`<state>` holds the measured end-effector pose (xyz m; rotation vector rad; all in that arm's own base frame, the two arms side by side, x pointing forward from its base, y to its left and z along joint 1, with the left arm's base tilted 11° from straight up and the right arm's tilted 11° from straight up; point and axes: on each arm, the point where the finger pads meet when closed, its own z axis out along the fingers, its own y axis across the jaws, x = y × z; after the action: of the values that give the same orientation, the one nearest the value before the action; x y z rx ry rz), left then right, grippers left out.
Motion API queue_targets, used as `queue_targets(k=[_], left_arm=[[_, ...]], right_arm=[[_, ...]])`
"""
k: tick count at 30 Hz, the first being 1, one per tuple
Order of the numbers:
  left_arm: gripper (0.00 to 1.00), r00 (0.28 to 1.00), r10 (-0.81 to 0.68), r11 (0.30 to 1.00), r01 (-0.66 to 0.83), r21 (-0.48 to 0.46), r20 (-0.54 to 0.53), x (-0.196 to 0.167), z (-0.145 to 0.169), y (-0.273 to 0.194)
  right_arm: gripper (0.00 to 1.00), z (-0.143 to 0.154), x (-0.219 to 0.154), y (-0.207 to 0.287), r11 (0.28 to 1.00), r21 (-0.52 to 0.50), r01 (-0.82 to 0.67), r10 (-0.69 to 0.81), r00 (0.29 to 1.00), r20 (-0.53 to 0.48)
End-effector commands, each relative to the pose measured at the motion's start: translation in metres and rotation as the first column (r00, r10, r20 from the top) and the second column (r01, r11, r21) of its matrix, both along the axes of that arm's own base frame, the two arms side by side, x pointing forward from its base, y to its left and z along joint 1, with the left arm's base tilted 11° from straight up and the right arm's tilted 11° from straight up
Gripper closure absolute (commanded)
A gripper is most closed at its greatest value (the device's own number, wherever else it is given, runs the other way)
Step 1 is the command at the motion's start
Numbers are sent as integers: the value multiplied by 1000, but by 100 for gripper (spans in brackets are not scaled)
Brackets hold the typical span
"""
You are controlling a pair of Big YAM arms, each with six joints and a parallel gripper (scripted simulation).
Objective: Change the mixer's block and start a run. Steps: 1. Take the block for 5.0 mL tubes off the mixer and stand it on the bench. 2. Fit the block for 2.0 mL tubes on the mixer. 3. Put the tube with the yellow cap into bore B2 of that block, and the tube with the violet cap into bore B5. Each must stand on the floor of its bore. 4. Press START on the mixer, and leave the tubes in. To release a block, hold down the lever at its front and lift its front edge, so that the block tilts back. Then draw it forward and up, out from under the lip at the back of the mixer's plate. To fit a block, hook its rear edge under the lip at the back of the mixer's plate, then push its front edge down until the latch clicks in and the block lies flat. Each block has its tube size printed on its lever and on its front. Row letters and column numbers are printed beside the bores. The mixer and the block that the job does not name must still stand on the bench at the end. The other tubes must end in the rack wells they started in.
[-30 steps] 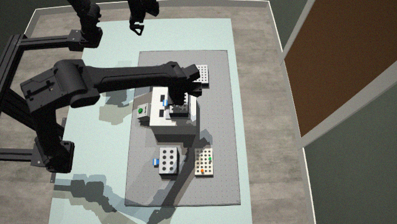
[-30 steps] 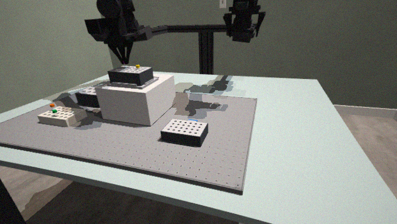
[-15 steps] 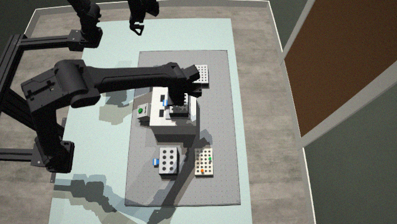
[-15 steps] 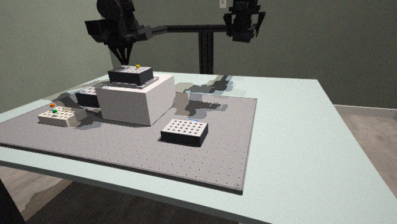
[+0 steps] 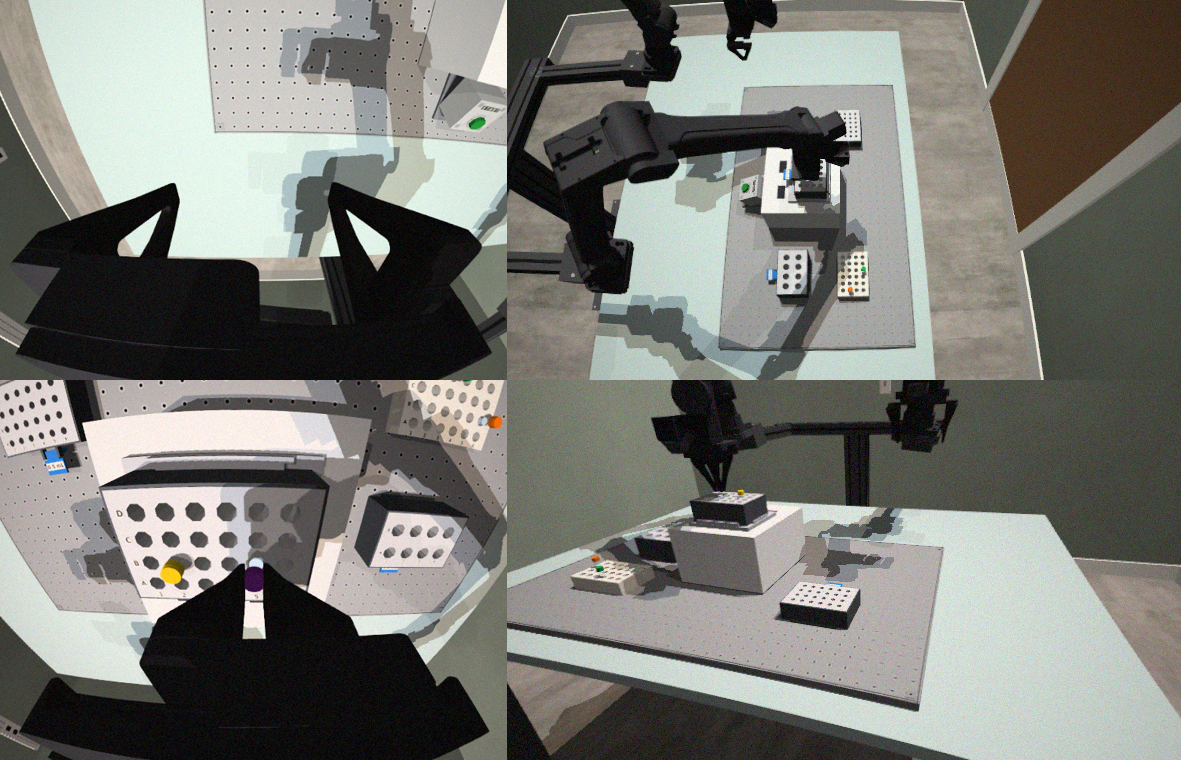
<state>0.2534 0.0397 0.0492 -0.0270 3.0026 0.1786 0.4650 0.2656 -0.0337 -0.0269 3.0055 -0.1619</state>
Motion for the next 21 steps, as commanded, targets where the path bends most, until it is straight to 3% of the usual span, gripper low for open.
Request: queue_targets(k=[1,21], left_arm=[[0,1000,-8,1000,7,3,16,6,5,0],[0,1000,-7,1000,7,4,15,6,5,0]], right_arm=[[91,-22,5,-15,1000,-24,12,-12,1000,-18],[91,-31,5,-23,999,-37,19,-19,1000,-24]])
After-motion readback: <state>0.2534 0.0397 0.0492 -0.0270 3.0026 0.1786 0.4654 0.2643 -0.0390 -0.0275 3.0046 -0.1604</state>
